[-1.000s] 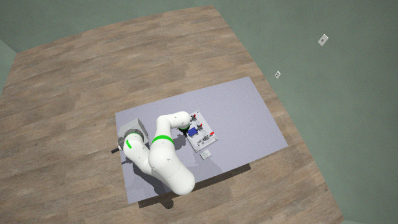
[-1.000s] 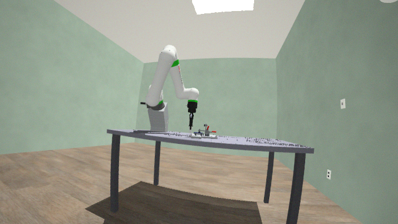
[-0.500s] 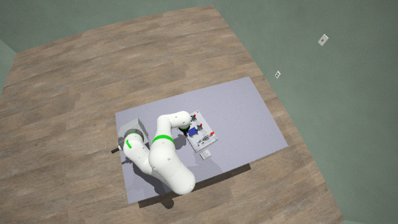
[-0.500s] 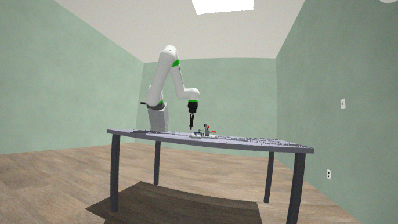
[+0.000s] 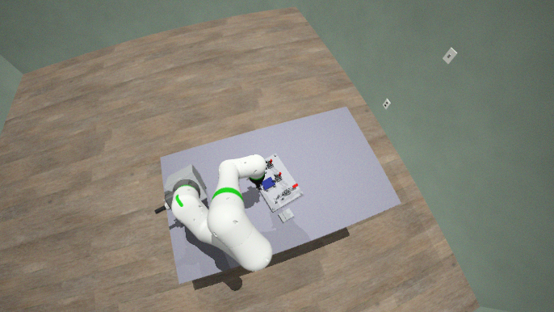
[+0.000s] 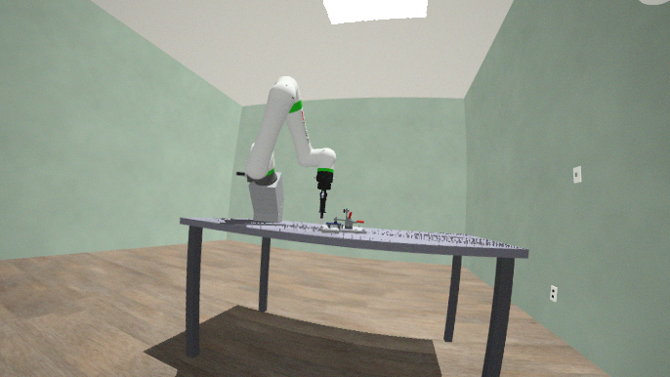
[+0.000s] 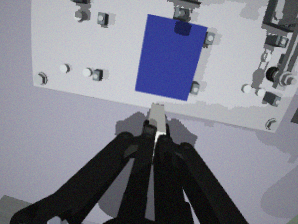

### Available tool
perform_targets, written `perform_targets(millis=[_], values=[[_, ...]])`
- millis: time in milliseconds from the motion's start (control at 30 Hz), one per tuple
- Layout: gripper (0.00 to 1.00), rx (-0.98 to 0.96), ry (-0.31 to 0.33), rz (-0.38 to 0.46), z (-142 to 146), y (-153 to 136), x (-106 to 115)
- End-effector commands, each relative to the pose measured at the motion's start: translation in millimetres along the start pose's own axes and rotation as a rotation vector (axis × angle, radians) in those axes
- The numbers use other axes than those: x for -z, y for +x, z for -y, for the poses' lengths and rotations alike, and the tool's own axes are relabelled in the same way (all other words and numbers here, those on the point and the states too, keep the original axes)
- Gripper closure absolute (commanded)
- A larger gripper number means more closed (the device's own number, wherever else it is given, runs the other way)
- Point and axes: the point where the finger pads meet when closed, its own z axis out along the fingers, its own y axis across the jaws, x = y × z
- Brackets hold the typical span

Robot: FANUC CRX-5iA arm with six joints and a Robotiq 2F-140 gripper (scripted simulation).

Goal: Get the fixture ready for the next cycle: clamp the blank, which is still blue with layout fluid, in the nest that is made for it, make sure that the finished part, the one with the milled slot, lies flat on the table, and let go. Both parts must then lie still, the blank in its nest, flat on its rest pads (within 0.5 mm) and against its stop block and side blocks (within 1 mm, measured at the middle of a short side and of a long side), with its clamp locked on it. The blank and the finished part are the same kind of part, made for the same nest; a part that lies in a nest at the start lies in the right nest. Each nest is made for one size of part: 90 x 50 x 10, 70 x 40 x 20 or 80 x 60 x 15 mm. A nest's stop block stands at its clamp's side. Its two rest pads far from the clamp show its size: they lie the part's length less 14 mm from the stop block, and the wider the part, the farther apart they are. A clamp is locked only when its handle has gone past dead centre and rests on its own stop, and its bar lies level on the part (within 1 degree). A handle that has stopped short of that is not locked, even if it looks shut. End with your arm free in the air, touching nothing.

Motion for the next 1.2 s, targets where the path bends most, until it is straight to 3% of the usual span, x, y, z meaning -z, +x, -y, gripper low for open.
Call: perform_targets(millis=[0,1167], values=[[1.00,0.000,0.000,0.000,0.1,1.7,0.1],[1.00,0.000,0.000,0.000,0.1,9.0,0.1]])
